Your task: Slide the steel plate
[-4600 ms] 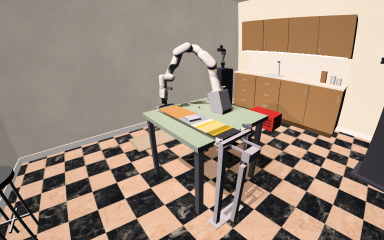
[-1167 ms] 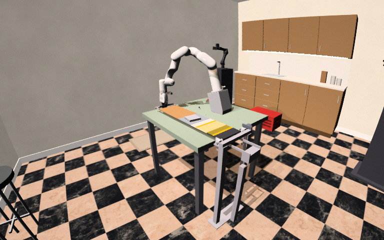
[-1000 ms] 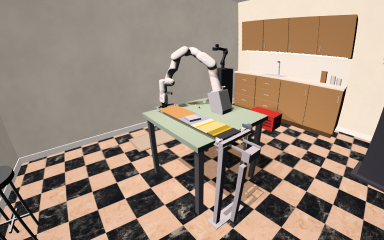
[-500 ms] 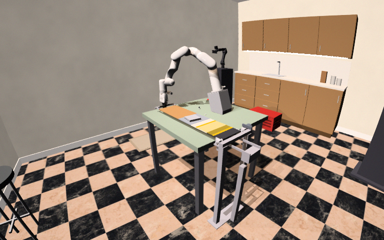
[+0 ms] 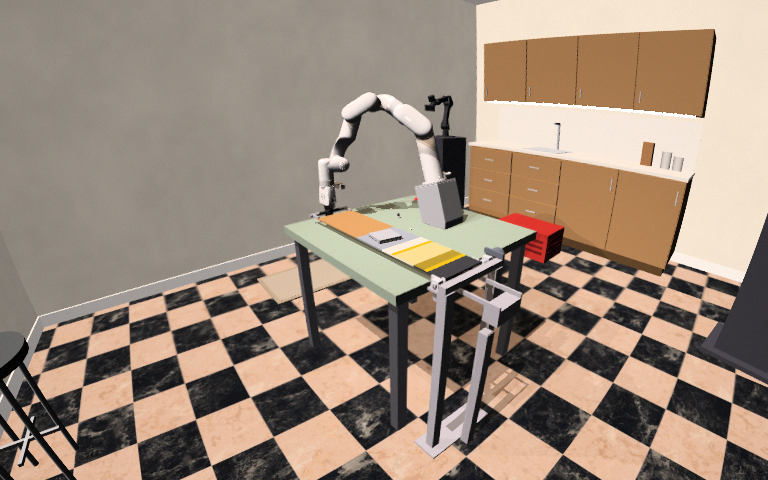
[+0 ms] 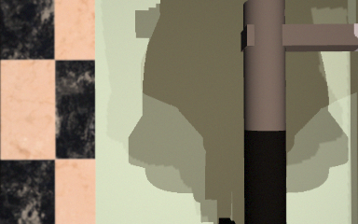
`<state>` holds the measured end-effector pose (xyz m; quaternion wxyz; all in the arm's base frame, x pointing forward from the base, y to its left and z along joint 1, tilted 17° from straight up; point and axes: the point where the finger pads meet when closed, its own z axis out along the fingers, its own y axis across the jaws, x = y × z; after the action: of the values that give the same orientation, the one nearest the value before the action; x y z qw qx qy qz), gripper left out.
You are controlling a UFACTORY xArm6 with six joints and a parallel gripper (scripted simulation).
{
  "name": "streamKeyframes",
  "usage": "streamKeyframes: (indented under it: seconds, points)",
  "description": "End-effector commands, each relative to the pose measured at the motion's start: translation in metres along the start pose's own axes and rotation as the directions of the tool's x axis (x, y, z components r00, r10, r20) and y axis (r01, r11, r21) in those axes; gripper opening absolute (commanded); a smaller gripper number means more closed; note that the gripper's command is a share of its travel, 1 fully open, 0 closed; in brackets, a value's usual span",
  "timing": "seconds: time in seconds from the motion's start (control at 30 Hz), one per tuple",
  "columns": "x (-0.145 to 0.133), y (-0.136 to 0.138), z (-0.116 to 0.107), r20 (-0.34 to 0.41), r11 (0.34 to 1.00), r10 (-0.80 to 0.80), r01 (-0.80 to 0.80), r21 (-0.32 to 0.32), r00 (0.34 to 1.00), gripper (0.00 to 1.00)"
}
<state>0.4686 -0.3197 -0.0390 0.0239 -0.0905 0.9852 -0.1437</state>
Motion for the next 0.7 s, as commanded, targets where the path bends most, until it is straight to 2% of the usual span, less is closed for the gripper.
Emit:
streamKeyframes:
  seconds: [0.0,0.2,0.57,0.67]
  points:
    - [-0.001,-0.001,-0.001,0.003,1.0,0.0,0.0,0.002,1.0,0.0]
    - [-0.001,-0.001,-0.004,0.003,1.0,0.0,0.0,0.002,1.0,0.0]
    - [-0.001,0.001,-0.061,0.003,1.0,0.0,0.0,0.002,1.0,0.0]
    - [-0.001,0.002,-0.067,0.003,1.0,0.0,0.0,0.002,1.0,0.0]
